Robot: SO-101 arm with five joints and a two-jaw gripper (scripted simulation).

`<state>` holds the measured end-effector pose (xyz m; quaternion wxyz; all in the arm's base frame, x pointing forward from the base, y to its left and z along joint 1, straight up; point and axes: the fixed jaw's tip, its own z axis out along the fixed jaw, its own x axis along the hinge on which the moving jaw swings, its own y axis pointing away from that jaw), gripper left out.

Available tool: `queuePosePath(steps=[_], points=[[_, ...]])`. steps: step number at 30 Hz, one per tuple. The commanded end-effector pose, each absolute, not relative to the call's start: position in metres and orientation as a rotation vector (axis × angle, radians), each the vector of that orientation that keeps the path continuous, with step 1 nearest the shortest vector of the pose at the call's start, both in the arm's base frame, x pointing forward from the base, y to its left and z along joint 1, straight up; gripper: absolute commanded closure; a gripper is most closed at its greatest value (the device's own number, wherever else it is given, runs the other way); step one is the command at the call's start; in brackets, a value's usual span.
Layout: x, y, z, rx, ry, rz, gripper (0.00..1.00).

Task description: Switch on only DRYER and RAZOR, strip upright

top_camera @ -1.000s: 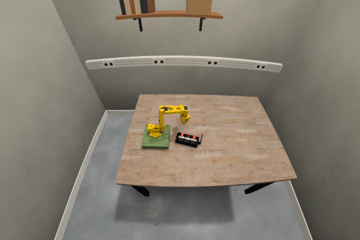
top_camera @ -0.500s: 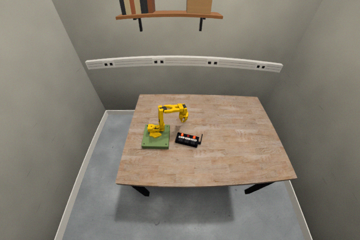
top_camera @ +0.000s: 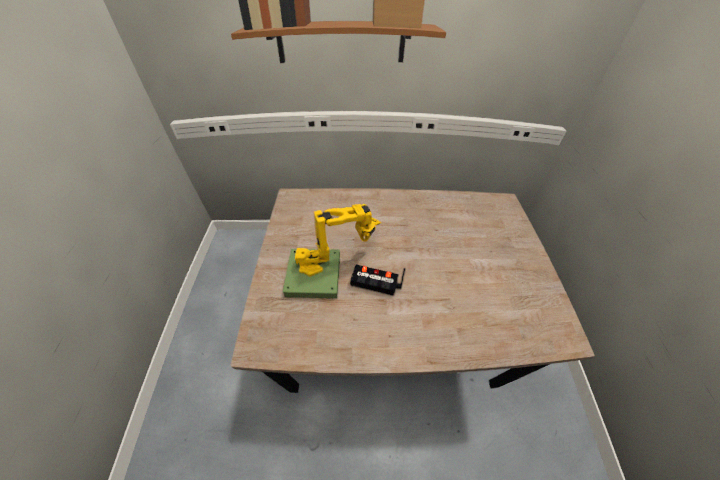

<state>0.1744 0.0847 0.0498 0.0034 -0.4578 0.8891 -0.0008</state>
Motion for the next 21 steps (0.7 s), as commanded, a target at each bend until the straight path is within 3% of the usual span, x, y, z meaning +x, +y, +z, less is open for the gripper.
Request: queuePosePath(steps=[1,21], points=[[0.168,0.088,0.052,-1.234,2.889,0.000,1.00],[0.161,0.100,0.055,-0.490,3.104,0.000,1.00]])
